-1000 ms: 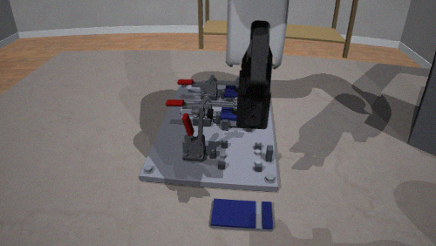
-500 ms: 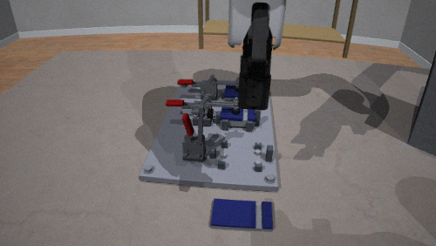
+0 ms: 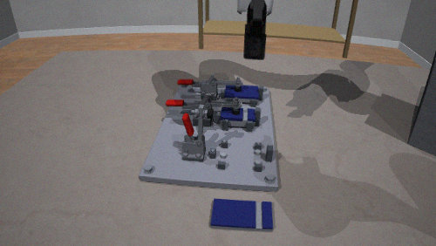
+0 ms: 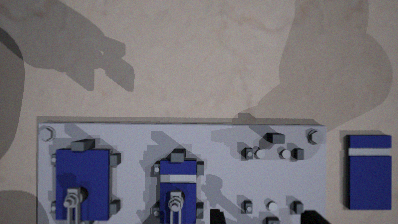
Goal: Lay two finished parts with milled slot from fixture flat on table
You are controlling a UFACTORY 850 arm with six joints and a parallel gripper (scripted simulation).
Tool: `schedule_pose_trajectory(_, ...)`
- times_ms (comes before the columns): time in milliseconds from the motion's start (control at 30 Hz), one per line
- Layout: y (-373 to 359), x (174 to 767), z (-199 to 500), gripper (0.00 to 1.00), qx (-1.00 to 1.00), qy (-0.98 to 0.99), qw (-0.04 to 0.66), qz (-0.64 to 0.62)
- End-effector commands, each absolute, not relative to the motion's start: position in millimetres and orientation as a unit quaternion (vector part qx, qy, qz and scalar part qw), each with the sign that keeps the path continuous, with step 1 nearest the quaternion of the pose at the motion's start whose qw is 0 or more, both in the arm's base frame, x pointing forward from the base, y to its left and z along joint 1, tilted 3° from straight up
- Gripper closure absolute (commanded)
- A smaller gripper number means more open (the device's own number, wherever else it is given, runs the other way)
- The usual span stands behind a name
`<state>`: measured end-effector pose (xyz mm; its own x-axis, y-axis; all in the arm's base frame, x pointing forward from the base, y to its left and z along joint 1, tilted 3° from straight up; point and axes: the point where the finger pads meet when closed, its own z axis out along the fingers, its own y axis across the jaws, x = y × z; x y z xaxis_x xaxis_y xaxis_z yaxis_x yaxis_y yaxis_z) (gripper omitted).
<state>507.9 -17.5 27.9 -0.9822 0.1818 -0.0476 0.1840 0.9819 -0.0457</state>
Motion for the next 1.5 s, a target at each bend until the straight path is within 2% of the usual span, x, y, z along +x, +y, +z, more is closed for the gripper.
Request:
schedule_pose_trajectory(0,-67,503,32,0.52,0.090,0.995,0.023,-0.019)
schedule_pose_trajectory(1467,-78,502,18,0.52,0.090,0.995,0.023,-0.019)
